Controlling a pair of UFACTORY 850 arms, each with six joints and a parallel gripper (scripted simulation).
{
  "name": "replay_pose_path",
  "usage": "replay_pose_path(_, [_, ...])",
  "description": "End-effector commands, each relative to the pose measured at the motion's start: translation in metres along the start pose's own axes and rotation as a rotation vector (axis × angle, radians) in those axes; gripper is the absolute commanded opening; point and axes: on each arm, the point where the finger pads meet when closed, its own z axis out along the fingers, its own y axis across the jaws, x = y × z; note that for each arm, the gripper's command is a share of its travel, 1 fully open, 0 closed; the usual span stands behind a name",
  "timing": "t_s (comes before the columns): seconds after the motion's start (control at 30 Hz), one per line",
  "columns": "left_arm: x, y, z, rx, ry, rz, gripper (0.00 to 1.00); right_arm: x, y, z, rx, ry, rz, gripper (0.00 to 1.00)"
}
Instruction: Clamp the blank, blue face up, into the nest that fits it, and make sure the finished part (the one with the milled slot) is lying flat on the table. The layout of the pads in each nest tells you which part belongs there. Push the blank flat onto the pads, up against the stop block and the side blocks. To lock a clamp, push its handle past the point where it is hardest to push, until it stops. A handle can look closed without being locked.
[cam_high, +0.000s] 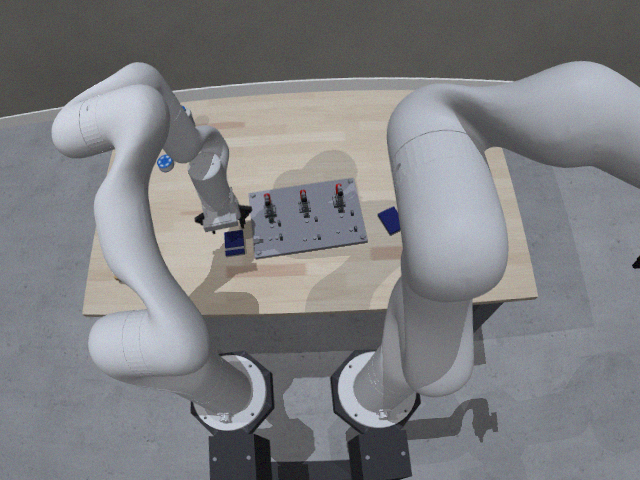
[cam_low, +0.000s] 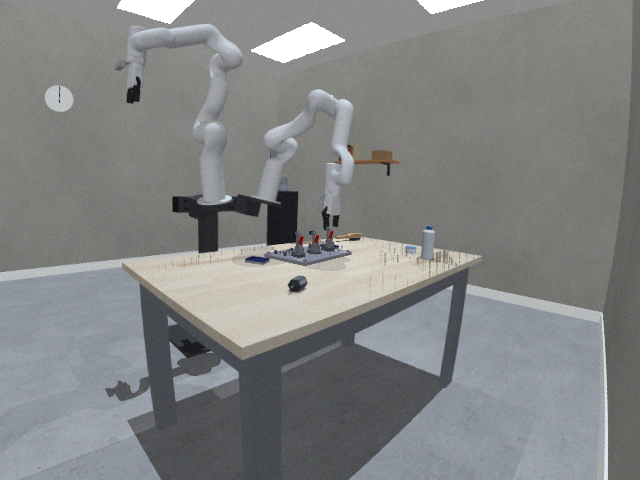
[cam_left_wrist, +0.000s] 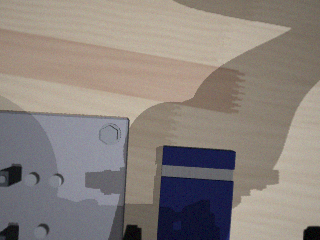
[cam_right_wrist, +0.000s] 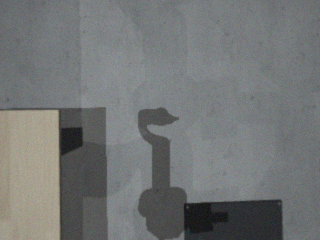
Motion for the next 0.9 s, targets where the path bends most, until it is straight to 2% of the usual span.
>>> replay_pose_path(0.0, [-0.0011, -0.0001, -0.0015, -0.001, 0.003, 0.0, 0.95, 0.0004, 0.0, -0.0009, 0.0, 0.002, 0.0, 1.0])
replay_pose_path(0.8, [-0.0011, -0.0001, -0.0015, -0.001, 0.003, 0.0, 0.95, 0.0004, 0.0, -0.0009, 0.0, 0.002, 0.0, 1.0])
replay_pose_path(0.83, [-0.0011, -0.0001, -0.0015, -0.001, 0.003, 0.0, 1.0, 0.0004, 0.0, -0.0009, 0.0, 0.002, 0.0, 1.0])
replay_pose_path(0.87, [-0.0011, -0.0001, -0.0015, -0.001, 0.003, 0.0, 1.0, 0.0004, 0.0, -0.0009, 0.0, 0.002, 0.0, 1.0])
